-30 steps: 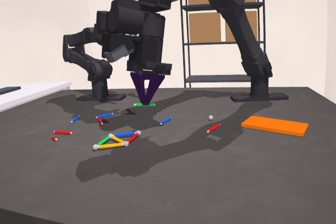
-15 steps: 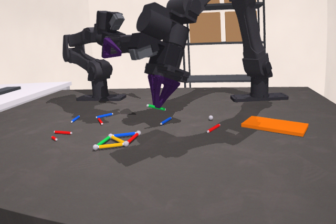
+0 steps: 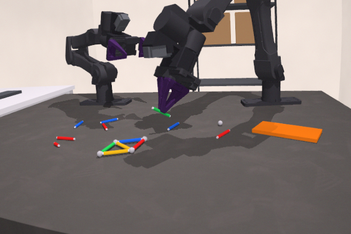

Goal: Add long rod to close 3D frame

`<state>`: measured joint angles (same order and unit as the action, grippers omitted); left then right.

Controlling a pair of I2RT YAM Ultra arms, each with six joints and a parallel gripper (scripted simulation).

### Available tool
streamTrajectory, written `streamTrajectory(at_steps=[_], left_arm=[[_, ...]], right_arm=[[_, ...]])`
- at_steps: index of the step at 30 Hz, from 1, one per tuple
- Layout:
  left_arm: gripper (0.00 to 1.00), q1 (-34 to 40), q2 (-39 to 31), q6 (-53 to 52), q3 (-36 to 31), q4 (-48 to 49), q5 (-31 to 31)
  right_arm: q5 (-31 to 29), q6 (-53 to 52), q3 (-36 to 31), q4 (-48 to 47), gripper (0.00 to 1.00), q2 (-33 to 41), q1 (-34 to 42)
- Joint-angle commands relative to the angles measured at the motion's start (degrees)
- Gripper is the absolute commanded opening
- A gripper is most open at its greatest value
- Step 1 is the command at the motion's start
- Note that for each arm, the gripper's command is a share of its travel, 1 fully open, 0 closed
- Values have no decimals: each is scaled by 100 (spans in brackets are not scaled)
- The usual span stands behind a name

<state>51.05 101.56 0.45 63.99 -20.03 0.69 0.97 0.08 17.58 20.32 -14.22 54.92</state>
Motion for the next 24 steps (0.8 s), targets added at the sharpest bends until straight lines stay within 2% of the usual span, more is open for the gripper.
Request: streamTrajectory(at_steps=[1, 6, 17, 24], left_arm=[[0, 47, -259, 105, -242, 731, -3], [0, 50, -323, 122, -434, 969, -14], [0, 66, -574, 238, -1395, 2528, -68], [0, 75, -546, 278, -1649, 3117, -92]], right_arm=[[-15, 16, 31, -41, 100, 108, 17], [-15, 16, 31, -41, 100, 108, 17], [-15, 16, 31, -41, 100, 108, 17], [-15, 16, 31, -41, 100, 108, 17]])
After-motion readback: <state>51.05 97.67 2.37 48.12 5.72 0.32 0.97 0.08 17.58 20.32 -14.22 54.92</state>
